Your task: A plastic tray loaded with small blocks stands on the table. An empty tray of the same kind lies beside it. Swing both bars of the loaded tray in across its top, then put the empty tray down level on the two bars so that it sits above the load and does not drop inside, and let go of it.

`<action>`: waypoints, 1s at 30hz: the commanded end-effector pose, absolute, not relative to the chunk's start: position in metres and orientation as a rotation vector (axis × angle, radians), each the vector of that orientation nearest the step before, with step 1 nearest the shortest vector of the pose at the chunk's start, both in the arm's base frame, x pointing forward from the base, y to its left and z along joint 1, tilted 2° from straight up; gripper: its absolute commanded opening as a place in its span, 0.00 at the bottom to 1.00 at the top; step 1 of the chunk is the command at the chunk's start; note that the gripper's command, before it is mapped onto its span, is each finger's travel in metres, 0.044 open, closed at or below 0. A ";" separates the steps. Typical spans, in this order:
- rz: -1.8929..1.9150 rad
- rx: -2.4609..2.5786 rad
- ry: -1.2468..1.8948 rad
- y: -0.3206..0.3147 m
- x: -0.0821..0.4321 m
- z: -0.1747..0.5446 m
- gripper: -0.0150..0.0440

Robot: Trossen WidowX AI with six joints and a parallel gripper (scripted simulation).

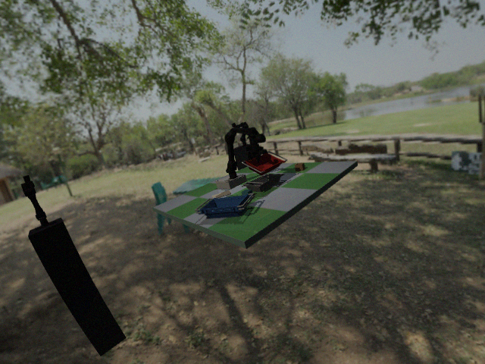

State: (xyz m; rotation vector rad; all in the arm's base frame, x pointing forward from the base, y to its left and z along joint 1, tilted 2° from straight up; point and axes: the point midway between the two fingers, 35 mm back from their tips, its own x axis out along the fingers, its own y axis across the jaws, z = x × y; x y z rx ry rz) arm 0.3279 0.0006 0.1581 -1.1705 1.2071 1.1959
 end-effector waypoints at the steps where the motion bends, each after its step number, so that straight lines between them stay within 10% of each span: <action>1: 1.156 -1.152 1.209 -0.016 0.330 0.162 0.25; 30: 1.124 -1.120 1.229 -0.034 0.329 0.162 0.25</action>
